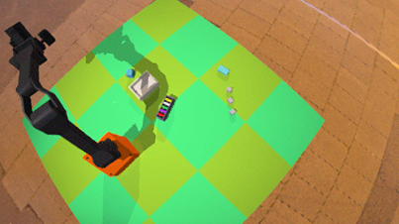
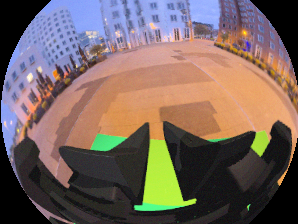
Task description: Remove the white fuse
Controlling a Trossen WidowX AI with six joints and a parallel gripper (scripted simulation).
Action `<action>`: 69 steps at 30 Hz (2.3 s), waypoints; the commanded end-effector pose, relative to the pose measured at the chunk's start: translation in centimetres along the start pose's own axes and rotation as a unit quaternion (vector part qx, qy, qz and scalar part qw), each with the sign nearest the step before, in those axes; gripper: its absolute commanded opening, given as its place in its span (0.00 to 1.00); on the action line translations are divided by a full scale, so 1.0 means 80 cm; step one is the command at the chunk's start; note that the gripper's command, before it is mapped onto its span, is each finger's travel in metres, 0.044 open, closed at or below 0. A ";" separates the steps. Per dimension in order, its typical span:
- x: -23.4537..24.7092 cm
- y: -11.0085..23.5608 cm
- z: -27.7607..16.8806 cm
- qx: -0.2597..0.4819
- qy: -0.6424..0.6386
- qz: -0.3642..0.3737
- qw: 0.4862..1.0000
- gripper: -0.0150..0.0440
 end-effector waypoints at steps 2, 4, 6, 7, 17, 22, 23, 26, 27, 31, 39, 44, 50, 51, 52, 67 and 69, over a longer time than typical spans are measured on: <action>-0.082 0.046 -0.015 0.006 -0.180 -0.088 0.980 0.38; -0.113 0.065 -0.025 0.006 -0.249 -0.121 0.961 0.38; -0.143 0.085 -0.037 0.004 -0.316 -0.153 0.936 0.38; -0.158 0.094 -0.043 0.002 -0.349 -0.169 0.922 0.38; -0.276 0.198 -0.140 -0.025 -0.635 -0.319 0.703 0.38; -0.312 0.250 -0.204 -0.045 -0.737 -0.386 0.553 0.38; -0.318 0.260 -0.218 -0.050 -0.753 -0.399 0.521 0.38; -0.330 0.291 -0.261 -0.064 -0.795 -0.436 0.417 0.38; -0.333 0.302 -0.276 -0.070 -0.806 -0.449 0.380 0.38; -0.336 0.341 -0.336 -0.091 -0.832 -0.494 0.234 0.38; -0.333 0.379 -0.390 -0.111 -0.834 -0.530 0.107 0.38; -0.333 0.379 -0.390 -0.111 -0.834 -0.530 0.107 0.38; -0.335 0.377 -0.395 -0.111 -0.834 -0.530 0.108 0.38; -0.336 0.377 -0.397 -0.111 -0.834 -0.530 0.108 0.38; -0.336 0.376 -0.398 -0.111 -0.834 -0.530 0.108 0.38; -0.342 0.370 -0.414 -0.111 -0.834 -0.530 0.107 0.38; -0.343 0.369 -0.416 -0.111 -0.834 -0.530 0.107 0.38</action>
Point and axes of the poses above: the point midway between the two fingers, 35 mm back from their tips, its own y axis back along the fingers, its own x axis across the jaws, z = x × y, the point moved 10 cm from there along y, back along the fingers, and after that the axes turned 11 degrees about -y, right-handed, at the moved point
